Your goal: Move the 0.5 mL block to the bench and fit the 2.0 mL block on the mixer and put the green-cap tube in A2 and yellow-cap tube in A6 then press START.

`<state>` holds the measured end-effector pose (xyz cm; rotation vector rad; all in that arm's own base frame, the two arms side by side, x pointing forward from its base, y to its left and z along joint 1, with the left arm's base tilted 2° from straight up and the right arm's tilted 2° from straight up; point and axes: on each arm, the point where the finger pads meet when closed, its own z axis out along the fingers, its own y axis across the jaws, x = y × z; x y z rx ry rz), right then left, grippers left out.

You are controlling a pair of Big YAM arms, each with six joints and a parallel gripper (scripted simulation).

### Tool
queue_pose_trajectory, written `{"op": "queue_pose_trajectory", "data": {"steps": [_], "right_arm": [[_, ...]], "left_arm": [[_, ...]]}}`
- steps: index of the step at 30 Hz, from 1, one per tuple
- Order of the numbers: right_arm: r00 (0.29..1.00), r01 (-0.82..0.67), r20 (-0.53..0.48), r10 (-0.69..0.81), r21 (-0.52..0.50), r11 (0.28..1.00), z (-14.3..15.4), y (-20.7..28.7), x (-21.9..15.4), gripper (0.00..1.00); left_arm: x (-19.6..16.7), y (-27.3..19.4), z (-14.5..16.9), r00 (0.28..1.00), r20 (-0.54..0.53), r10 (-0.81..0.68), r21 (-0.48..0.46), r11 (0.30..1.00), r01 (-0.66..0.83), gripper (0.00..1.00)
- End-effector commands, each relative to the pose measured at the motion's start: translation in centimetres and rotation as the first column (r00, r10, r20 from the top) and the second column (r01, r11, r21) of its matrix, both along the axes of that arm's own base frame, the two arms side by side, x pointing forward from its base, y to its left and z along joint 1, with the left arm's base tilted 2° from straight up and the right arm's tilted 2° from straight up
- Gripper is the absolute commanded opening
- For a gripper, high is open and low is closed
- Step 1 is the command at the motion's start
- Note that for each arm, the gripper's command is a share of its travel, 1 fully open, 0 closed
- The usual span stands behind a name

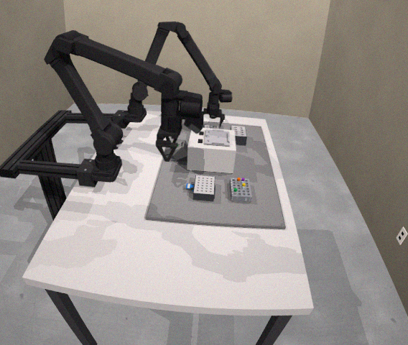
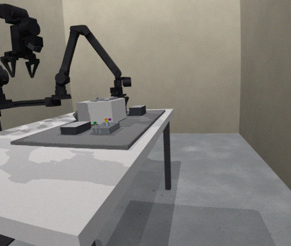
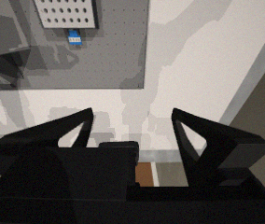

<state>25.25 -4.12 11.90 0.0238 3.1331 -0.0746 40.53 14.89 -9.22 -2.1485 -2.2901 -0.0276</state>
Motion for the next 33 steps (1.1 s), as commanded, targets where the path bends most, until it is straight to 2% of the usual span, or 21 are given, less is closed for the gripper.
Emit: {"op": "queue_pose_trajectory", "data": {"steps": [1, 12, 22, 33], "right_arm": [[0.999, 0.012, 0.043, -0.011, -0.007, 1.000, 1.3, -0.5, 1.4, 1.00], [0.998, 0.013, 0.057, -0.013, -0.008, 1.000, 1.8, -0.5, 1.9, 1.00], [0.998, 0.014, 0.053, -0.014, -0.007, 1.000, 1.7, -0.5, 1.8, 1.00], [1.000, 0.015, 0.017, -0.015, -0.002, 1.000, 0.3, -0.3, 0.5, 1.00]], "left_arm": [[1.3, 0.0, 1.5, 0.999, 0.047, -0.017, 0.014, 1.000, 0.017, 1.00], [1.3, 0.1, 0.9, 0.999, 0.046, -0.017, 0.014, 1.000, 0.016, 1.00], [0.1, -0.3, -0.8, 1.000, -0.005, -0.016, -0.005, 1.000, 0.016, 1.00], [1.1, 0.1, 0.6, 0.999, 0.038, -0.016, 0.011, 1.000, 0.015, 1.00]]}}
